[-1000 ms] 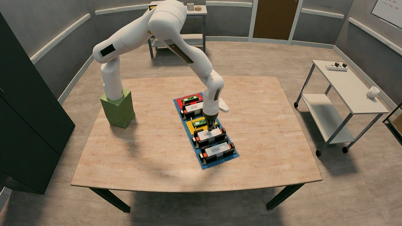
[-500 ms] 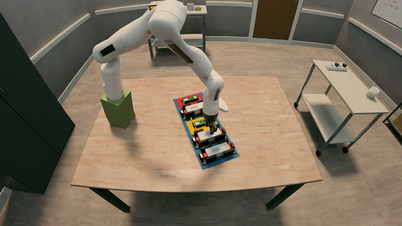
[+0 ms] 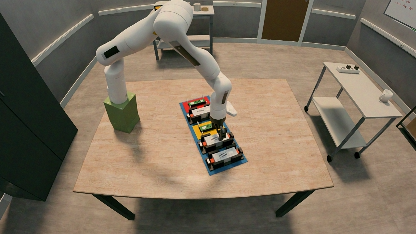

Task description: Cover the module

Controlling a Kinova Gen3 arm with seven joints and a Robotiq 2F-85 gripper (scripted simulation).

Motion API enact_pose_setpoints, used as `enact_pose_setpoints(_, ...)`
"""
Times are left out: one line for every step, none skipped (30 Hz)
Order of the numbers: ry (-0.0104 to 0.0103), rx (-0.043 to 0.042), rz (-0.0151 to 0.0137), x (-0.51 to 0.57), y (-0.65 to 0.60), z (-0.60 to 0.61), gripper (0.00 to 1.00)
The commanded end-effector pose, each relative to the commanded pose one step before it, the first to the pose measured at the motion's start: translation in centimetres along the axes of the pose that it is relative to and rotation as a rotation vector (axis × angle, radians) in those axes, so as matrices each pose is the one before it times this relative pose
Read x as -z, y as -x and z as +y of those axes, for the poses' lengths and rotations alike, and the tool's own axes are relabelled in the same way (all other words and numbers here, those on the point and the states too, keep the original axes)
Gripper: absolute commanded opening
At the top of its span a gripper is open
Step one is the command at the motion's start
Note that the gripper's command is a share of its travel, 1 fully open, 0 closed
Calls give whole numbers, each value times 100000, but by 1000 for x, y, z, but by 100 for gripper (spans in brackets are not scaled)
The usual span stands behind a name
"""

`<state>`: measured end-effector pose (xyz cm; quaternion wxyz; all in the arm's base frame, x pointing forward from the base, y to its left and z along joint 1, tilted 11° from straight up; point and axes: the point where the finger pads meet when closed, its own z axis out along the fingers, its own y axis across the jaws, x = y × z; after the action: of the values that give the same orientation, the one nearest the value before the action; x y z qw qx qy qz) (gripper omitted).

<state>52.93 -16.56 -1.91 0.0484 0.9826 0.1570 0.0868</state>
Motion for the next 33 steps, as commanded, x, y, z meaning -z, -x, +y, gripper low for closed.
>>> enact_pose_setpoints(124,5,151,86,-67,48,100)
enact_pose_setpoints(0,0,0,0,0,0,100)
enact_pose_setpoints(0,0,0,0,0,0,100)
enact_pose_setpoints(0,0,0,0,0,0,100)
enact_pose_setpoints(0,0,0,0,0,0,100)
enact_pose_setpoints(0,0,0,0,0,0,100)
enact_pose_setpoints(0,0,0,0,0,0,100)
enact_pose_setpoints(0,0,0,0,0,0,100)
enact_pose_setpoints(-1,0,-1,-97,0,0,100)
enact_pose_setpoints(-1,0,-1,-98,0,0,100)
enact_pose_setpoints(-1,0,-1,-98,0,0,100)
enact_pose_setpoints(-1,0,-1,-98,0,0,100)
enact_pose_setpoints(-1,0,-1,-98,0,0,100)
enact_pose_setpoints(-1,0,-1,-98,0,0,100)
enact_pose_setpoints(-1,0,-1,-98,0,0,100)
enact_pose_setpoints(-1,0,-1,-98,0,0,100)
enact_pose_setpoints(-1,0,-1,-98,0,0,100)
enact_pose_setpoints(-1,0,-1,-98,0,0,100)
enact_pose_setpoints(0,0,0,0,0,0,100)
enact_pose_setpoints(0,0,0,0,0,0,100)
enact_pose_setpoints(0,0,0,0,0,0,100)
enact_pose_setpoints(0,0,0,0,0,0,100)
enact_pose_setpoints(0,0,0,0,0,0,100)
enact_pose_setpoints(0,0,0,0,0,0,100)
enact_pose_setpoints(0,0,0,0,0,0,100)
enact_pose_setpoints(0,0,1,-95,0,0,100)
enact_pose_setpoints(0,0,0,-101,0,0,100)
enact_pose_setpoints(0,0,0,-101,0,0,100)
enact_pose_setpoints(0,0,0,-101,0,0,100)
enact_pose_setpoints(0,0,0,-101,0,0,100)
enact_pose_setpoints(0,0,0,-101,0,0,100)
enact_pose_setpoints(0,0,0,-101,0,0,100)
enact_pose_setpoints(0,0,0,-101,0,0,100)
